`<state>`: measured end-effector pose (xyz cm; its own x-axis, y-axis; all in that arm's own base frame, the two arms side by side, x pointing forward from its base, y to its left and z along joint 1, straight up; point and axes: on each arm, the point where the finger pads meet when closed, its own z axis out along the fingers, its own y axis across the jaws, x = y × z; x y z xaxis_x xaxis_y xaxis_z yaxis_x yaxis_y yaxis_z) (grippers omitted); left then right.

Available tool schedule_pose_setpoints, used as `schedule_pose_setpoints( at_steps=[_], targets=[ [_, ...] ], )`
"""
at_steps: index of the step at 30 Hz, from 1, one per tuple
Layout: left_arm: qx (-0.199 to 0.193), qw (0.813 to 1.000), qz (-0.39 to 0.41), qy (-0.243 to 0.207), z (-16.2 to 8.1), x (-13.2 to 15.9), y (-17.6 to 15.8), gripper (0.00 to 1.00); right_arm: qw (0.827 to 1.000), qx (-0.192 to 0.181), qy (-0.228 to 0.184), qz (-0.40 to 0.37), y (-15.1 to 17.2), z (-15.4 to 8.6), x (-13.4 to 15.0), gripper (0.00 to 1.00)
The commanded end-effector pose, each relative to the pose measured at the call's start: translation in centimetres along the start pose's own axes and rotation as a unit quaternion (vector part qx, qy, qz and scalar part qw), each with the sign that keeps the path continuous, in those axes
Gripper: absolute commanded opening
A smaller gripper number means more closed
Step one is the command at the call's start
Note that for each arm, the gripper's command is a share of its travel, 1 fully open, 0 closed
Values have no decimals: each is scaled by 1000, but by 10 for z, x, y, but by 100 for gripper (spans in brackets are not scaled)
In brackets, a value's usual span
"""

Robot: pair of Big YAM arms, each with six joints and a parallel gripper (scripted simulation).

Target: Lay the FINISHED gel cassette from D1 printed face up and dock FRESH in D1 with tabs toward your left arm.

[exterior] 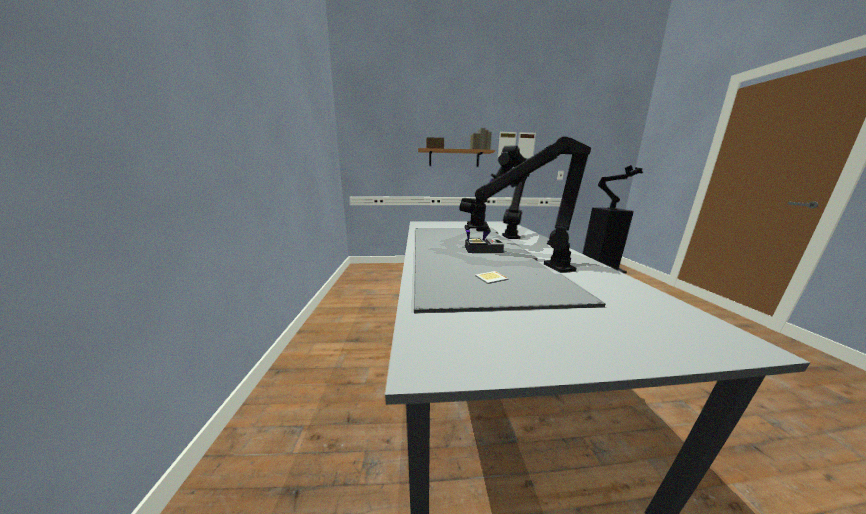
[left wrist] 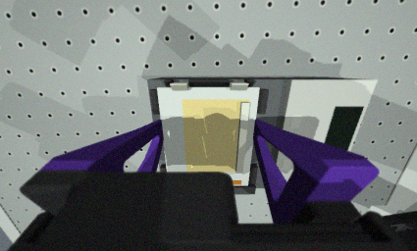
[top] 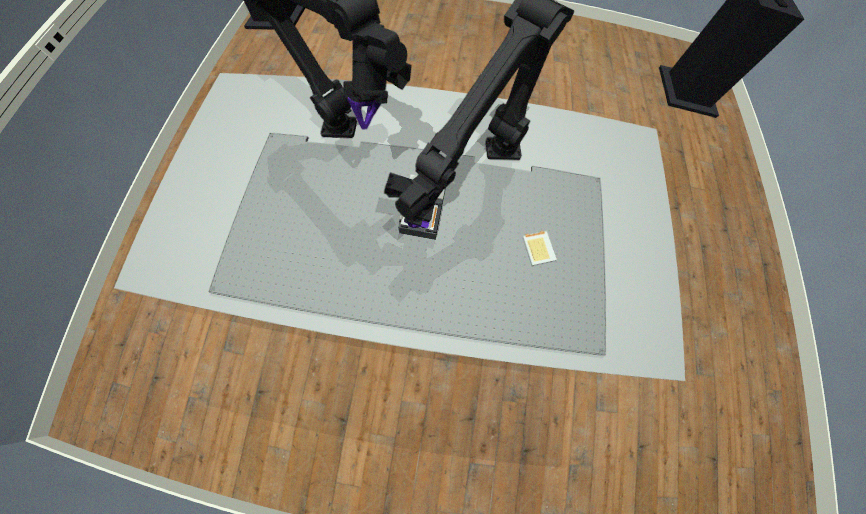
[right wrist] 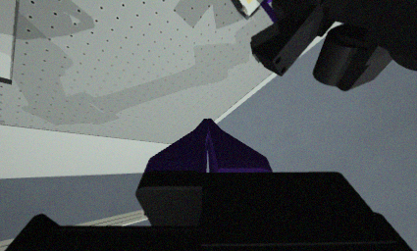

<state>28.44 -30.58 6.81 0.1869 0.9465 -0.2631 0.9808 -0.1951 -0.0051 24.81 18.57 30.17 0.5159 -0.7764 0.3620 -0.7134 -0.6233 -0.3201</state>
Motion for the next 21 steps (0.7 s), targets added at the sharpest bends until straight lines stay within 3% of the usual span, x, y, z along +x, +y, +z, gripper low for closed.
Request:
schedule_pose_setpoints(
  at_steps=[1, 11, 21],
  targets=[
    [-3, 1000, 0, 1, -3, 0, 0, 0, 996, 6, 1, 92, -1, -14, 25, 0],
    [-3, 1000, 0, 1, -3, 0, 0, 0, 975, -30, 7, 218, 14, -6, 61, 0],
    [-3, 1000, 0, 1, -3, 0, 0, 0, 926, -75, 14, 371, 33, 6, 106, 0]
  ],
)
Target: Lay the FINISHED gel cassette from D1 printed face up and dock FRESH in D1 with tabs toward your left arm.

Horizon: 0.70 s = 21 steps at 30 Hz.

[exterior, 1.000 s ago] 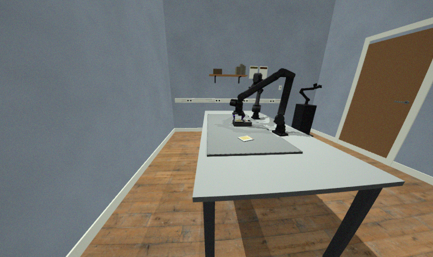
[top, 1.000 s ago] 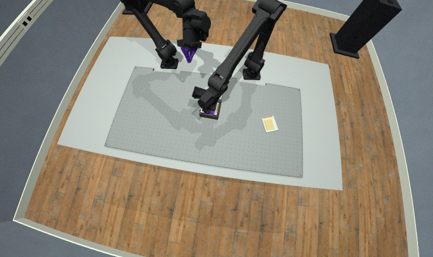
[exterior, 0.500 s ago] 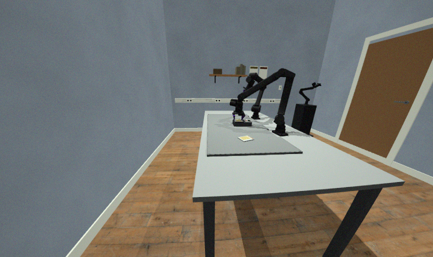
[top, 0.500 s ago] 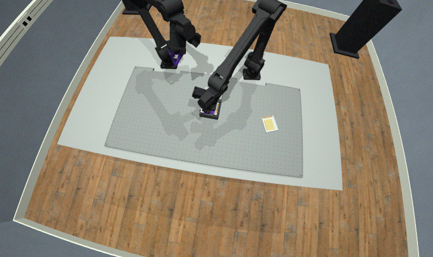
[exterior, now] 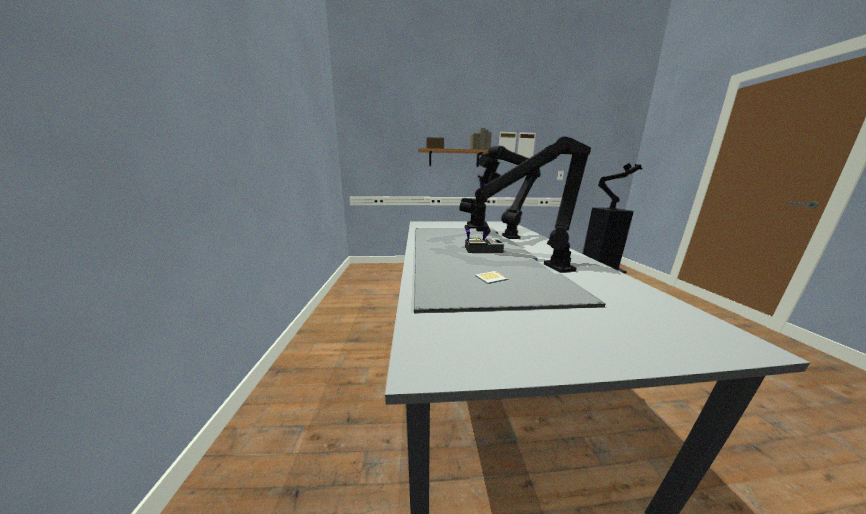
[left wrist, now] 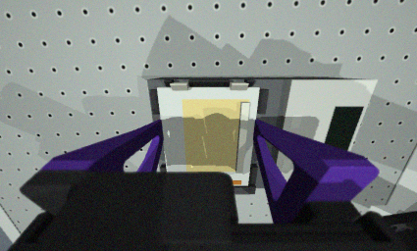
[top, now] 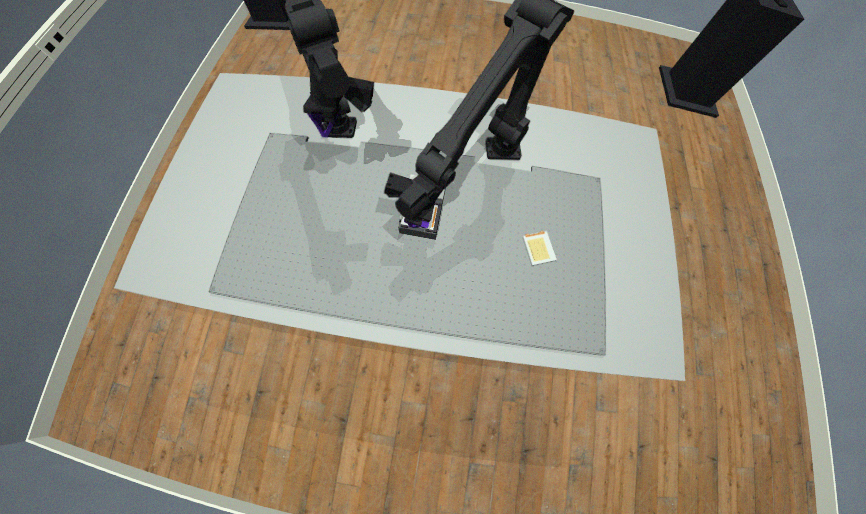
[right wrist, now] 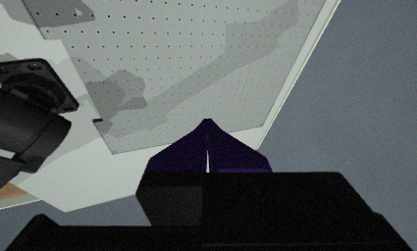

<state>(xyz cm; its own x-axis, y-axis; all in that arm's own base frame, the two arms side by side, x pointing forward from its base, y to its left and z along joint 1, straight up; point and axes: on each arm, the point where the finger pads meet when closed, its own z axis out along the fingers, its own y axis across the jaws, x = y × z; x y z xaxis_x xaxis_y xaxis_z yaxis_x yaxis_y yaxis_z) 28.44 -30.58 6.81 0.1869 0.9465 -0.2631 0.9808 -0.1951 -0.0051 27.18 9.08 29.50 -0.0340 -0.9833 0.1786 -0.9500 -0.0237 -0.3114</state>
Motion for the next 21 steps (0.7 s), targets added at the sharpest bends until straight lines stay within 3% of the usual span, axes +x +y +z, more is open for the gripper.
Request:
schedule_pose_setpoints(
  at_steps=[1, 8, 19, 21],
  targets=[
    [-3, 1000, 0, 1, -3, 0, 0, 0, 996, 13, -9, 82, -20, -22, 18, 0],
    [-3, 1000, 0, 1, -3, 0, 0, 0, 987, -11, -6, 162, -27, -15, 41, 0],
    [-3, 1000, 0, 1, -3, 0, 0, 0, 942, -62, 1, 331, -42, -1, 92, 0],
    [-3, 1000, 0, 1, -3, 0, 0, 0, 942, -62, 1, 331, -42, -1, 92, 0]
  ],
)
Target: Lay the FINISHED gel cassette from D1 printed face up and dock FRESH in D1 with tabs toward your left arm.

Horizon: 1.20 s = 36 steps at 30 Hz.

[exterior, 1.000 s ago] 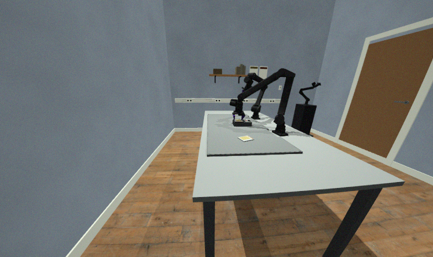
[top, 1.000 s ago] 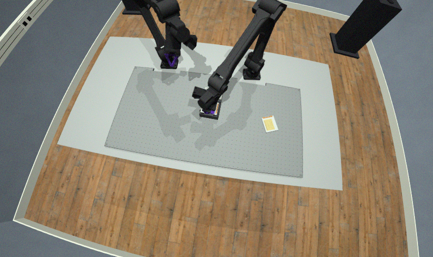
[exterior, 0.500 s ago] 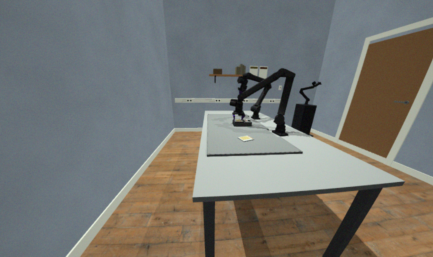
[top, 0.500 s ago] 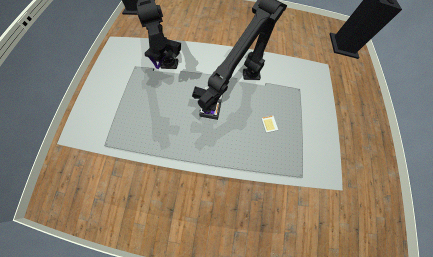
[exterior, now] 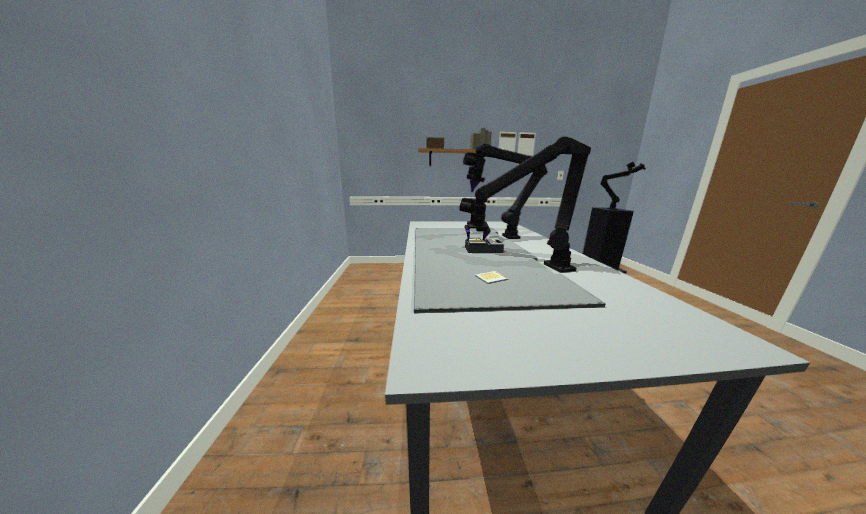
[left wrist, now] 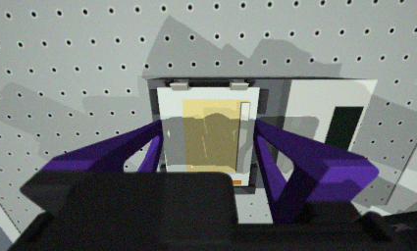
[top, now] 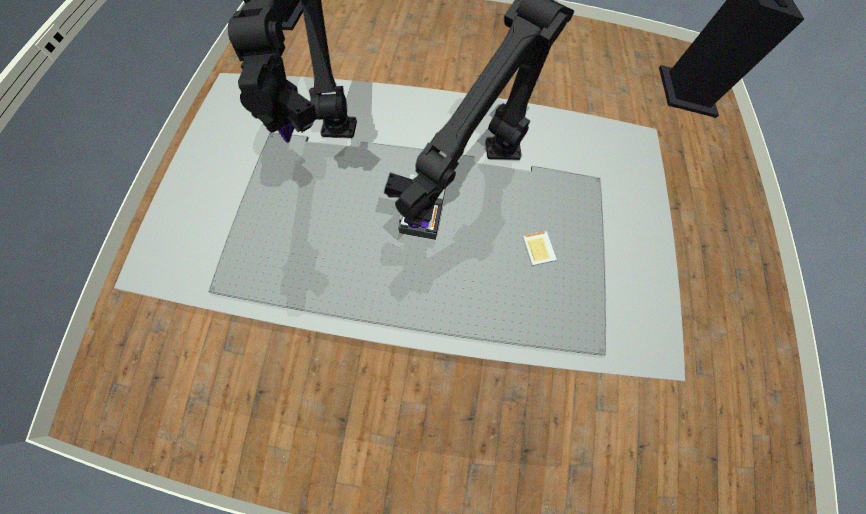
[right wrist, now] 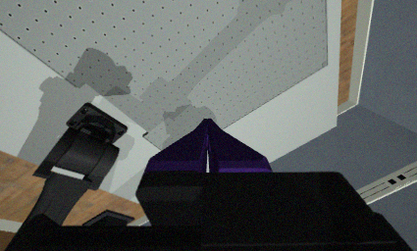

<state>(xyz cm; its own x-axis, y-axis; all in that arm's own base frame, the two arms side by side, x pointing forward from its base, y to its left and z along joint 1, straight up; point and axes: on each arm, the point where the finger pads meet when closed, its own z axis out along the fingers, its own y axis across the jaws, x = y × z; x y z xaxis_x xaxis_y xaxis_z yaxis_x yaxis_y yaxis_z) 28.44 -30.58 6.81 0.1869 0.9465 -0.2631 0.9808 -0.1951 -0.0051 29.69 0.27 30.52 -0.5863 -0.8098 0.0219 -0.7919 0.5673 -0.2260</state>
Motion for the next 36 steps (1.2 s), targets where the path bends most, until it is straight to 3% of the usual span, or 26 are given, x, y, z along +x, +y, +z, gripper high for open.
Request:
schedule_pose_setpoints(
  at_steps=[1, 8, 15, 17, 24, 32, 36],
  targets=[
    [-3, 1000, 0, 1, -3, 0, 0, 0, 999, 4, -10, 48, -19, -17, -2, 0],
    [-3, 1000, 0, 1, -3, 0, 0, 0, 987, -29, -3, 159, -46, -11, 18, 0],
    [-3, 1000, 0, 1, -3, 0, 0, 0, 961, -62, 4, 268, -74, -4, 39, 0],
    [-3, 1000, 0, 1, -3, 0, 0, 0, 961, -62, 4, 268, -74, -4, 39, 0],
    [-3, 1000, 0, 1, -3, 0, 0, 0, 923, -94, 10, 373, -99, 2, 58, 0],
    [-3, 1000, 0, 1, -3, 0, 0, 0, 864, -128, 18, 487, -99, 2, 58, 0],
    [-3, 1000, 0, 1, -3, 0, 0, 0, 864, -128, 18, 487, -99, 2, 58, 0]
  ],
)
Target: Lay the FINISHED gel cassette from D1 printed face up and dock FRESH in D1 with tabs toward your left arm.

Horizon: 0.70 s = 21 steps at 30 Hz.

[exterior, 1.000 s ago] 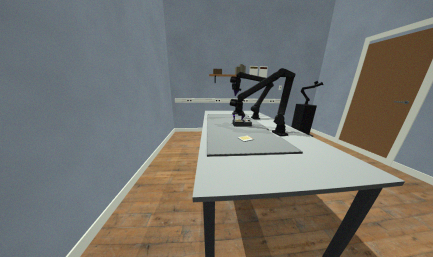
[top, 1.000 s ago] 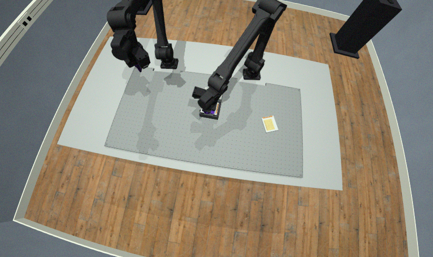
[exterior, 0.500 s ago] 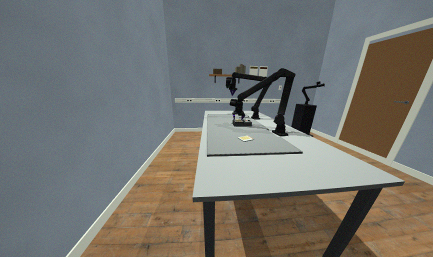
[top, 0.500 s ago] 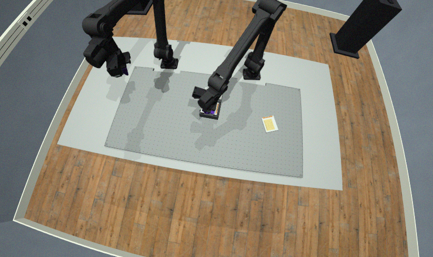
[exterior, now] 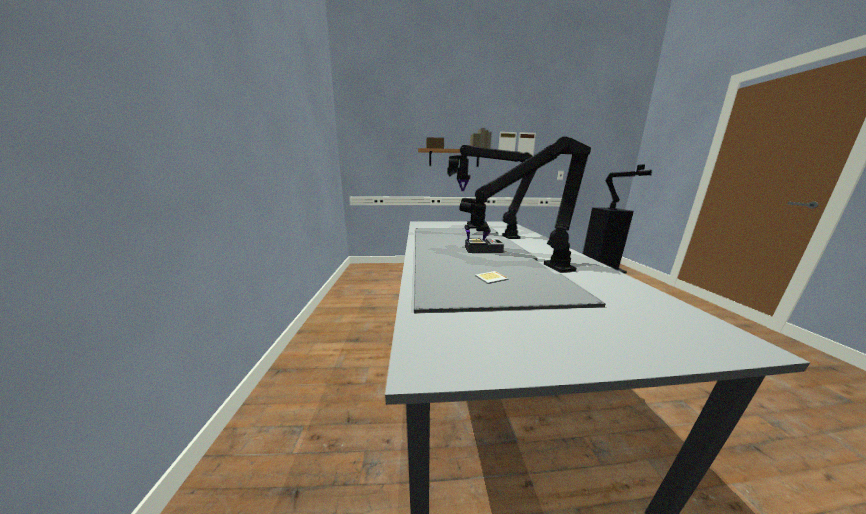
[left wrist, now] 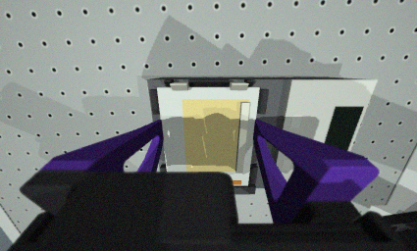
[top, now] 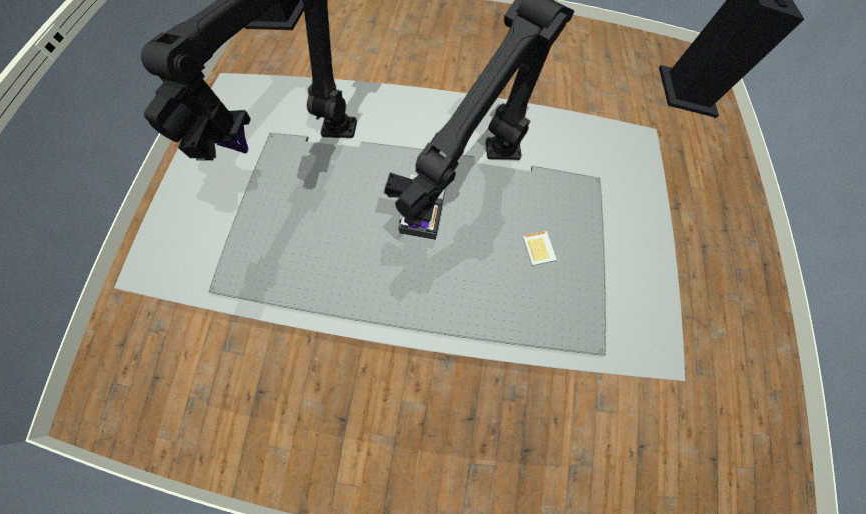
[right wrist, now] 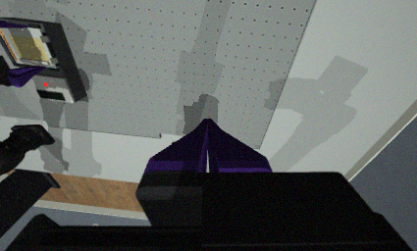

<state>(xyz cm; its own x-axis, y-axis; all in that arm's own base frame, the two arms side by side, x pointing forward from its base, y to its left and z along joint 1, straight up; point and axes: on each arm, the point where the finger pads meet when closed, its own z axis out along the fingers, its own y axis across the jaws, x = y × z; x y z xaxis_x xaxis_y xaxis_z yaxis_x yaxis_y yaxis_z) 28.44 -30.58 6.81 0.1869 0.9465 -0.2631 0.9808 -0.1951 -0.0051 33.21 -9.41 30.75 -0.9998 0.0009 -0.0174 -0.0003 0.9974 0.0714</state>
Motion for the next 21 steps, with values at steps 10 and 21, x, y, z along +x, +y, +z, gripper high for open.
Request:
schedule_pose_setpoints(
  at_steps=[10, 21],
  targets=[
    [-5, 1000, 1, -3, -3, -2, 2, 0, 999, 2, -7, 36, -5, -20, -10, 100],
    [-5, 1000, 1, -3, -3, -2, 2, 0, 999, 2, -7, 36, -5, -20, -10, 100]
  ],
)
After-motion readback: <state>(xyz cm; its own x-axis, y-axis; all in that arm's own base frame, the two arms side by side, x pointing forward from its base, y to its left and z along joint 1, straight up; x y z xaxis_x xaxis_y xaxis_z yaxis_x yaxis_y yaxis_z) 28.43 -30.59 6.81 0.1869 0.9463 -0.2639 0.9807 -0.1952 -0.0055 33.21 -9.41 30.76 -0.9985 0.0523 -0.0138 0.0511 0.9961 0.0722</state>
